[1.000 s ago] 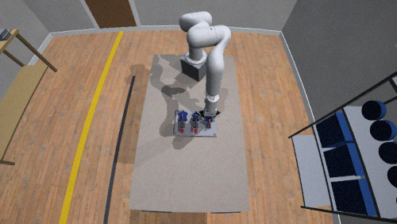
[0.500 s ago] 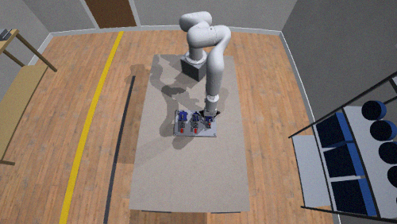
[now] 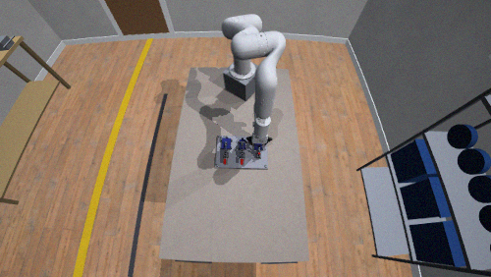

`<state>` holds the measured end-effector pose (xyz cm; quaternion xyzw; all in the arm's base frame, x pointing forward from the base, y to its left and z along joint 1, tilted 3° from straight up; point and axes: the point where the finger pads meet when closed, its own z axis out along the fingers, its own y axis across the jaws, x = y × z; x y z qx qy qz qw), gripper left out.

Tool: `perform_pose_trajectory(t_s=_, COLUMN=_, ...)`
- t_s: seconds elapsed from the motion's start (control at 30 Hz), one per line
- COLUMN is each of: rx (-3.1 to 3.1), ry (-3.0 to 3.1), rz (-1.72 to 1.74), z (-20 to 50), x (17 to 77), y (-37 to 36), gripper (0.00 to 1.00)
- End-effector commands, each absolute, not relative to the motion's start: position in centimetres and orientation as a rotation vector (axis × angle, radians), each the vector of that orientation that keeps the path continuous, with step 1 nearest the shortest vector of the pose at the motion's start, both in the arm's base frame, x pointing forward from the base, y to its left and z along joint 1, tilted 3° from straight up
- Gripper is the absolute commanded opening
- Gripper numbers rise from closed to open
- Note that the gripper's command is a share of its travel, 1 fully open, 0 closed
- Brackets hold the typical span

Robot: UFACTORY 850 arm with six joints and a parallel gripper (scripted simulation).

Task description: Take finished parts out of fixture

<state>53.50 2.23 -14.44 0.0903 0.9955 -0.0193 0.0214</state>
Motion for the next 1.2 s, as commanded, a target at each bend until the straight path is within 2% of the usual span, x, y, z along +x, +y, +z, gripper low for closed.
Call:
perform_pose_trajectory(t_s=0.0, rx=0.28, ry=3.083, rz=-0.059, z=-14.37, x=53.59, y=2.23, gripper=1.0)
perform_pose_trajectory(t_s=0.53, rx=0.28, ry=3.082, rz=-0.059, z=-14.38, x=53.59, y=2.23, gripper=1.0)
perform_pose_trajectory(t_s=0.57, rx=0.28, ry=3.082, rz=-0.059, z=-14.38, x=53.59, y=2.23, gripper=0.0)
perform_pose_trajectory(t_s=1.17, rx=0.28, ry=3.082, rz=-0.06, z=-14.38, x=53.58, y=2.22, gripper=0.0)
